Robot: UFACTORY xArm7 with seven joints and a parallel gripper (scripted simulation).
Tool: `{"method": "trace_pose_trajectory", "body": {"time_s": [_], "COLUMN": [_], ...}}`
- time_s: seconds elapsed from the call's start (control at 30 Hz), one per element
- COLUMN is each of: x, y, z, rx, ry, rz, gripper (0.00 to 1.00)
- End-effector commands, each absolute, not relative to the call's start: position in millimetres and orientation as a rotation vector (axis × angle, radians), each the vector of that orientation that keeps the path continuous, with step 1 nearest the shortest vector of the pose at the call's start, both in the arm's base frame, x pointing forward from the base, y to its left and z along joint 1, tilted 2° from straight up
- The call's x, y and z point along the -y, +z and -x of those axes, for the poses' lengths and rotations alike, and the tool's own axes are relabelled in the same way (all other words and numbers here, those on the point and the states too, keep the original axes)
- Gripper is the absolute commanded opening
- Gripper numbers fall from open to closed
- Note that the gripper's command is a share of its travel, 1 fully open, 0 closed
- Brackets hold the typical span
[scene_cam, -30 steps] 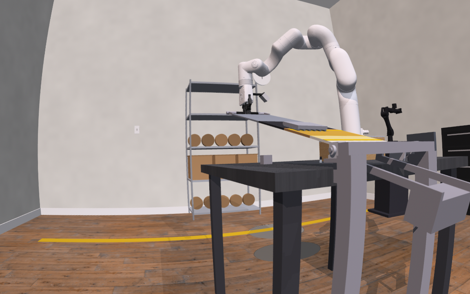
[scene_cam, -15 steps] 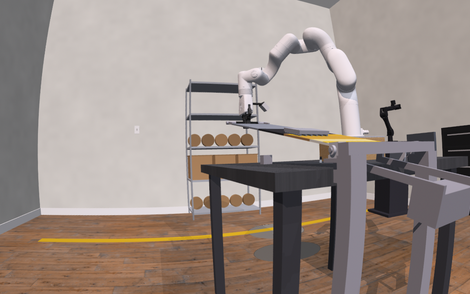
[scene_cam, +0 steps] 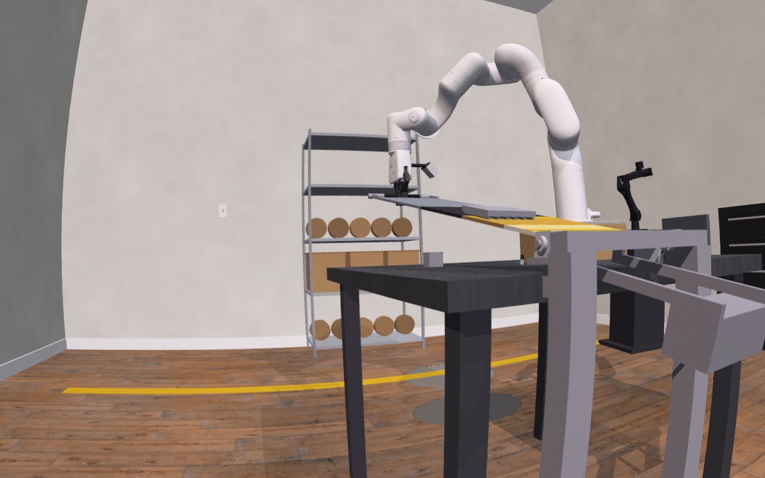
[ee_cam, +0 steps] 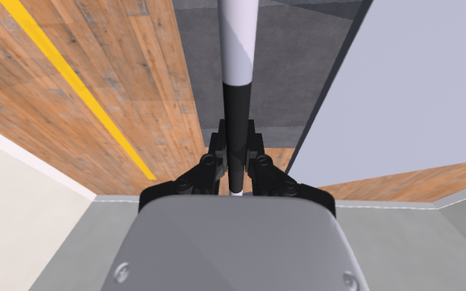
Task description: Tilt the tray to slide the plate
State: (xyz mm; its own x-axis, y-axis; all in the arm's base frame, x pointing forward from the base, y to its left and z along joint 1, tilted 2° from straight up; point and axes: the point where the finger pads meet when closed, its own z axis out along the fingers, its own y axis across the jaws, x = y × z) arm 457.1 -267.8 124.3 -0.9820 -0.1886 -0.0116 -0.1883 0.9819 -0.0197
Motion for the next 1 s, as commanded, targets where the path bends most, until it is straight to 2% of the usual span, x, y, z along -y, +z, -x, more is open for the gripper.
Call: {"method": "trace_pose_trajectory", "body": {"time_s": [0.0,0.4,0.6,0.77,0.97], "x": [267.6,267.4,246.8,265.8,267.0], "y": [129.6,130.4,205.7,137.2,132.2], "z": [-458.3,-458.2,-453.1,-457.8,-458.1], "rx": [-3.110,-3.110,-3.110,-3.110,-3.110], "ry": [-0.033,-0.033,-0.033,-0.033,-0.033], "rz": [0.296,0.296,0.296,0.296,0.296], "gripper": [0.00,0.00,0.00,0.00,0.00]}}
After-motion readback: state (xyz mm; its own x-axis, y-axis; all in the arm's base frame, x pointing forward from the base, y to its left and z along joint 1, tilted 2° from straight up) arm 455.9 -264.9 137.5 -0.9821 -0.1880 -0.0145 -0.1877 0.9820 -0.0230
